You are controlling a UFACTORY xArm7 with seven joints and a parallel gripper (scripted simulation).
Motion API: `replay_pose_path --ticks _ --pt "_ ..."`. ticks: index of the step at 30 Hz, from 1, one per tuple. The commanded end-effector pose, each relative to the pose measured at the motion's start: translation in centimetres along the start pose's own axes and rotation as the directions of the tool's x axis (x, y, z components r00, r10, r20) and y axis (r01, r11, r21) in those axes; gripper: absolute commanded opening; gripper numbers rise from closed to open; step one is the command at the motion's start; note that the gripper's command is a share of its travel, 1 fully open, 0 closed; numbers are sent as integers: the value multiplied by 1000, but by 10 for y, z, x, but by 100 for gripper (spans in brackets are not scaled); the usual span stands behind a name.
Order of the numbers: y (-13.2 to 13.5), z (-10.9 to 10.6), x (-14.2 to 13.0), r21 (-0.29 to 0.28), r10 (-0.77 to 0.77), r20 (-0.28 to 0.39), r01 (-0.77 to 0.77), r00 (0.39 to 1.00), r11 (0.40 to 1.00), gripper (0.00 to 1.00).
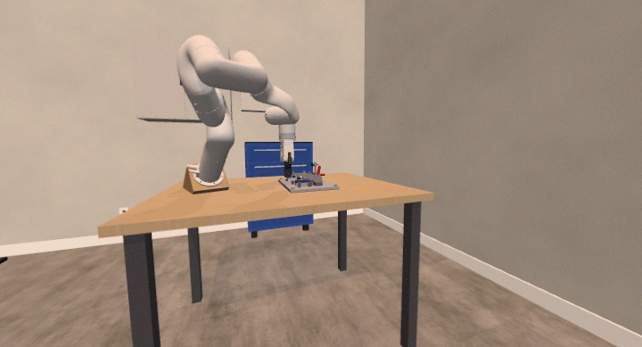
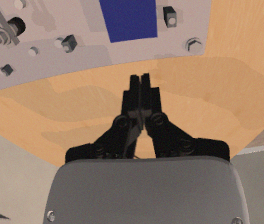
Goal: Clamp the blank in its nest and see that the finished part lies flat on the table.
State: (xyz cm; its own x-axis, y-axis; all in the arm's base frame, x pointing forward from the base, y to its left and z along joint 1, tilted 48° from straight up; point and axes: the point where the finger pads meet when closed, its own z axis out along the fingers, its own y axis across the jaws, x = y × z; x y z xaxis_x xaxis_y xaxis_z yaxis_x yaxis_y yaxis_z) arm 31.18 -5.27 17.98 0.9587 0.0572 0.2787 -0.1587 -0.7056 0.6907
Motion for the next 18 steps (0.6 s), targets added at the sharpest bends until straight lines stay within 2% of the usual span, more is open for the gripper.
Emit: replay_pose_path --ticks 1,10,18 --pt "0 -1 1 1 1 -3 -1 1000 1000 0" --pt "-2 -1 4 1 1 -3 -1 1000 1000 0" --pt "-22 -1 31 1 1 -3 -1 1000 1000 0"
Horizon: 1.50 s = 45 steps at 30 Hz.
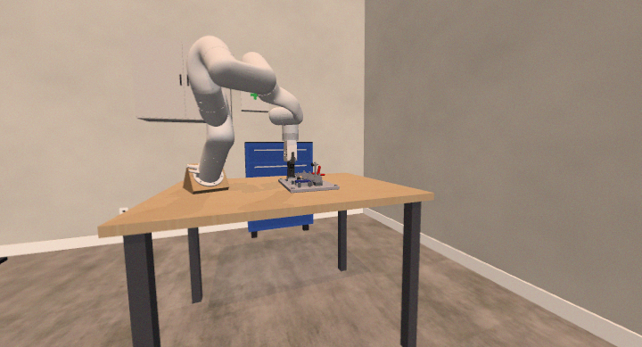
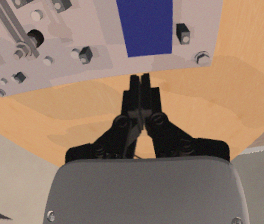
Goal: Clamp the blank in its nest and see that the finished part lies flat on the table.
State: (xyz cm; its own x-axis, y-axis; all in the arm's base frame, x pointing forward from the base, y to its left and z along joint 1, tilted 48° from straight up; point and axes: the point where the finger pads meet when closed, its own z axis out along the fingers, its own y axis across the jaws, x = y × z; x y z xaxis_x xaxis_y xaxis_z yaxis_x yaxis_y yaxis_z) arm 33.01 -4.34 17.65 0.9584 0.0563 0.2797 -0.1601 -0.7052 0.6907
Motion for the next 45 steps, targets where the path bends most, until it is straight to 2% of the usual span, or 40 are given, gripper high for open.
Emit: replay_pose_path --ticks 1,5,13,24,33,45 --pt "-14 -1 19 2 -1 -3 1 1000 1000 0" --pt "-27 -1 38 2 -1 -3 1 1000 1000 0" --pt "-38 -1 53 2 -1 -3 1 1000 1000 0" --pt "-39 7 54 2 -1 -3 1 1000 1000 0" --pt "-39 33 54 2 -1 -3 1 1000 1000 0" --pt "-39 34 54 2 -1 -3 1 1000 1000 0"
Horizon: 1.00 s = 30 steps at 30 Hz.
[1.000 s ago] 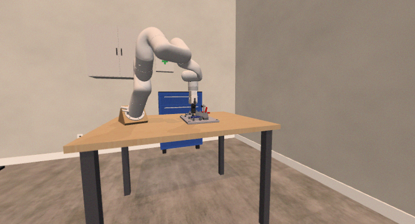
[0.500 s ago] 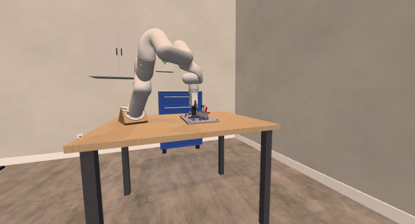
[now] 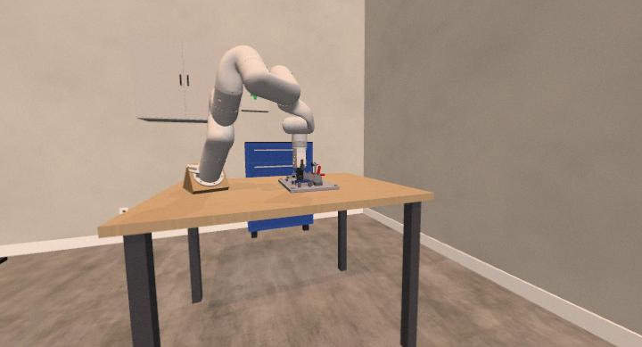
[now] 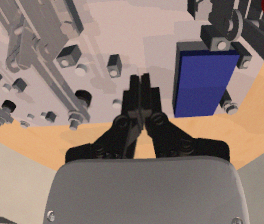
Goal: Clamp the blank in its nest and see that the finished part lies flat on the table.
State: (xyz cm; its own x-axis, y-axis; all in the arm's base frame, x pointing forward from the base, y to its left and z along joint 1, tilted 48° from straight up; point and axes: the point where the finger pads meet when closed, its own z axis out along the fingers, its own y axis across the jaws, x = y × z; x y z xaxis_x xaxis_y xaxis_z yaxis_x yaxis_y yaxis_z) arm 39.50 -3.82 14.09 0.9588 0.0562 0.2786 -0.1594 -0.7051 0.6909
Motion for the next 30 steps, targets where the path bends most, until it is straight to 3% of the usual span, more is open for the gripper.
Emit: replay_pose_path --ticks 1,30 --pt "-1 -1 1 2 0 -4 0 1000 1000 0" --pt "0 2 3 2 0 -4 0 1000 1000 0"
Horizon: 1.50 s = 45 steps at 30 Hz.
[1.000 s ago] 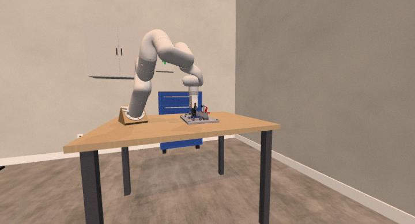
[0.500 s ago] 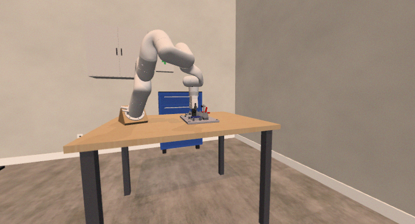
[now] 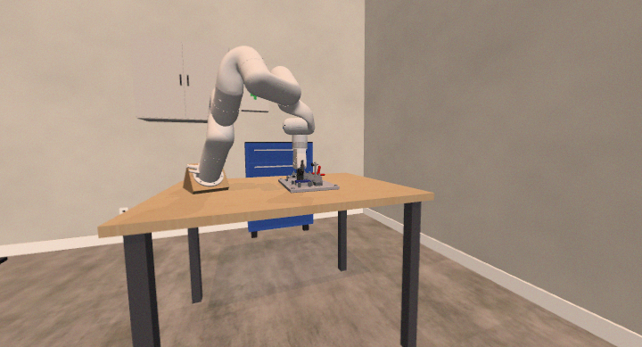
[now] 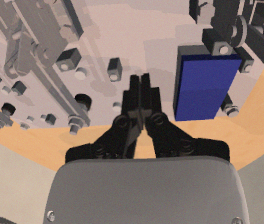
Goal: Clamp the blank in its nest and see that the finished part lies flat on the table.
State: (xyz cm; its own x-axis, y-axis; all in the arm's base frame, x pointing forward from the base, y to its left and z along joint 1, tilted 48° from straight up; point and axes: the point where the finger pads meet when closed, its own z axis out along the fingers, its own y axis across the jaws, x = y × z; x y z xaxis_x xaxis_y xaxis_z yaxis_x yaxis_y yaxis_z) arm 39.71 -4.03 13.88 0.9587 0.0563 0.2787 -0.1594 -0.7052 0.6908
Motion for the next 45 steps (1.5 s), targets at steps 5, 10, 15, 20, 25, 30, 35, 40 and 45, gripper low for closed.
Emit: replay_pose_path --ticks 5,10,15,20,25,30,35,40,45 --pt "3 -1 1 1 0 -4 0 1000 1000 0" --pt "3 -1 1 1 0 -4 0 1000 1000 0" --pt "3 -1 1 1 0 -4 0 1000 1000 0" --pt "6 -1 1 1 0 -4 0 1000 1000 0" --pt "7 -1 1 1 0 -4 0 1000 1000 0" --pt "7 -1 1 1 0 -4 0 1000 1000 0" --pt "7 -1 1 1 0 -4 0 1000 1000 0" --pt "11 -1 1 1 0 -4 0 1000 1000 0" --pt "11 -1 1 1 0 -4 0 1000 1000 0"
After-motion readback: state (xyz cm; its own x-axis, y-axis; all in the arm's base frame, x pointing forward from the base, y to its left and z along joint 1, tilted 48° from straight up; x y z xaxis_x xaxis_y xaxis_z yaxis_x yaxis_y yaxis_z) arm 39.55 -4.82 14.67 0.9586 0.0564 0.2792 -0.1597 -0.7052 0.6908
